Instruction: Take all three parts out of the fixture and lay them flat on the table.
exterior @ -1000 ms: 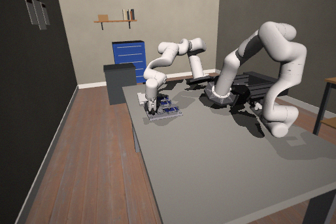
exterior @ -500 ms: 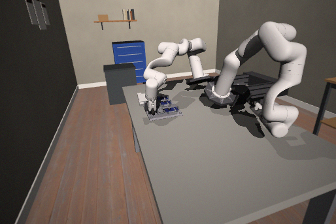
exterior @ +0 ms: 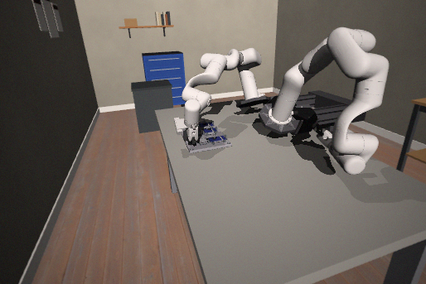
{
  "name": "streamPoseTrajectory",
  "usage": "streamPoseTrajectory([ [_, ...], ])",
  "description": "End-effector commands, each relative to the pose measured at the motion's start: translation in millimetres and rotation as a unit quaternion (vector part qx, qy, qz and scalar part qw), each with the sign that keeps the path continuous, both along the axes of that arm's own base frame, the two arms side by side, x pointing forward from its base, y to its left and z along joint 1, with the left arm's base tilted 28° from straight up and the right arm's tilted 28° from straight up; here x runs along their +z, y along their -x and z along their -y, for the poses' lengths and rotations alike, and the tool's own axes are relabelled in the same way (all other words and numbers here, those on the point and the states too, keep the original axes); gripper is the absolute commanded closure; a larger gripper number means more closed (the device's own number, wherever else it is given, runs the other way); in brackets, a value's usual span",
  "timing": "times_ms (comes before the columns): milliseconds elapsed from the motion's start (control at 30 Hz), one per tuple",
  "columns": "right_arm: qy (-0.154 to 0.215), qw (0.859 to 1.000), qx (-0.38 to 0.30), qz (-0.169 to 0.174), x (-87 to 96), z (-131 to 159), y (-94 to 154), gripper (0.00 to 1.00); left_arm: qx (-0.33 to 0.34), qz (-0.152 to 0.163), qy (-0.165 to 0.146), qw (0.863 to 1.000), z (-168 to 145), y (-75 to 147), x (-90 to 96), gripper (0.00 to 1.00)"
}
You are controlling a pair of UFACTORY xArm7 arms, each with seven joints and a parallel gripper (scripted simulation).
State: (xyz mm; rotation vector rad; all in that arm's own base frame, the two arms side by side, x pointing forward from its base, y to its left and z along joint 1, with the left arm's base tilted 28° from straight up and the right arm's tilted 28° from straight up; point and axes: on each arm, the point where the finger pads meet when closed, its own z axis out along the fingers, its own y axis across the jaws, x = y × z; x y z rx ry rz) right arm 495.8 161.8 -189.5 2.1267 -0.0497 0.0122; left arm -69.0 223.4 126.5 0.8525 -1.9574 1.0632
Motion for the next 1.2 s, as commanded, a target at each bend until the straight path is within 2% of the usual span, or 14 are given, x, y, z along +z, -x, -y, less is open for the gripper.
streamPoseTrajectory([
  [0,-0.002,1.0,0.001,0.002,1.7,-2.6,-1.4,1.0,0.0,0.0,-0.001,1.0,-0.4,0.0,0.6,0.0],
  [1167,-0.002,1.0,0.001,0.002,4.9,-4.4,-0.4,1.0,0.0,0.0,-0.001,1.0,-0.4,0.0,0.6,0.0],
])
